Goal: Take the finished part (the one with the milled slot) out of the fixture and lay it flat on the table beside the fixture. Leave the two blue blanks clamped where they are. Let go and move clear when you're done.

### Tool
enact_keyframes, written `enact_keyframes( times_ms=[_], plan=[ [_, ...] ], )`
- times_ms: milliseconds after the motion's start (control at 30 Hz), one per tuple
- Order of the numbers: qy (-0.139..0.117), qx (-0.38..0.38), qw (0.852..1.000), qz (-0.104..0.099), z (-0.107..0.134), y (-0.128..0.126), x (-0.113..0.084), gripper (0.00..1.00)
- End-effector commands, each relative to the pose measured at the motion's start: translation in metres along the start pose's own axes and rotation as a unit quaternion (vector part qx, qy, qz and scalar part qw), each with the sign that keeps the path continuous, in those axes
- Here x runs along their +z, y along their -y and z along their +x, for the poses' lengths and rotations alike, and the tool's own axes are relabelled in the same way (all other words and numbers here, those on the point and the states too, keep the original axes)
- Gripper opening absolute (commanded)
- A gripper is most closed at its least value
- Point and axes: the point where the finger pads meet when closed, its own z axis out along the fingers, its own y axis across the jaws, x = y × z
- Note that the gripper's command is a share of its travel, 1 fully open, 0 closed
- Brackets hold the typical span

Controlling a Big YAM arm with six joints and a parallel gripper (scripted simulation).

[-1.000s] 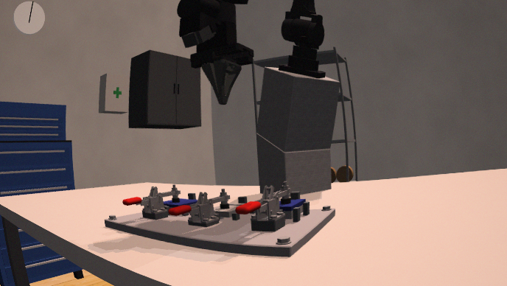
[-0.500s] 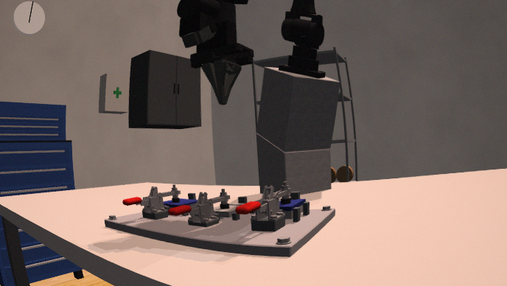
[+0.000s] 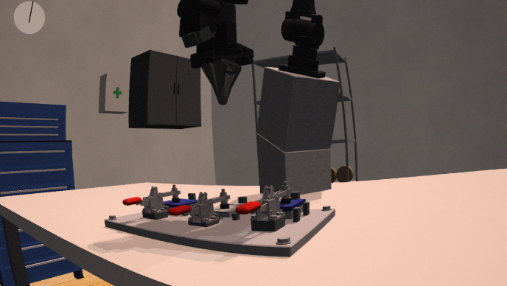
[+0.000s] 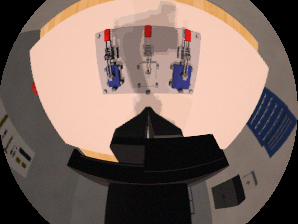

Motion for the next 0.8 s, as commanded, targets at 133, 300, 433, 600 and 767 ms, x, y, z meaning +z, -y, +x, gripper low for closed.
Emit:
enact_keyframes(
  times_ms=[133, 300, 433, 600, 767],
  plan=[
    [0.001, -0.003, 1.0, 0.0, -0.002, 0.0007, 0.0017, 0.0],
    [0.0, -0.004, 1.0, 0.0, -0.0011, 0.0007, 0.002, 0.0],
    [0.0, -0.004, 1.0, 0.0, -0.0003, 0.0006, 0.0022, 0.92],
    [-0.001, -0.005, 1.0, 0.0, 0.0007, 0.0006, 0.0025, 0.92],
    [-0.002, -0.006, 1.0, 0.0, 0.0012, 0.0005, 0.0026, 0.92]
  ],
)
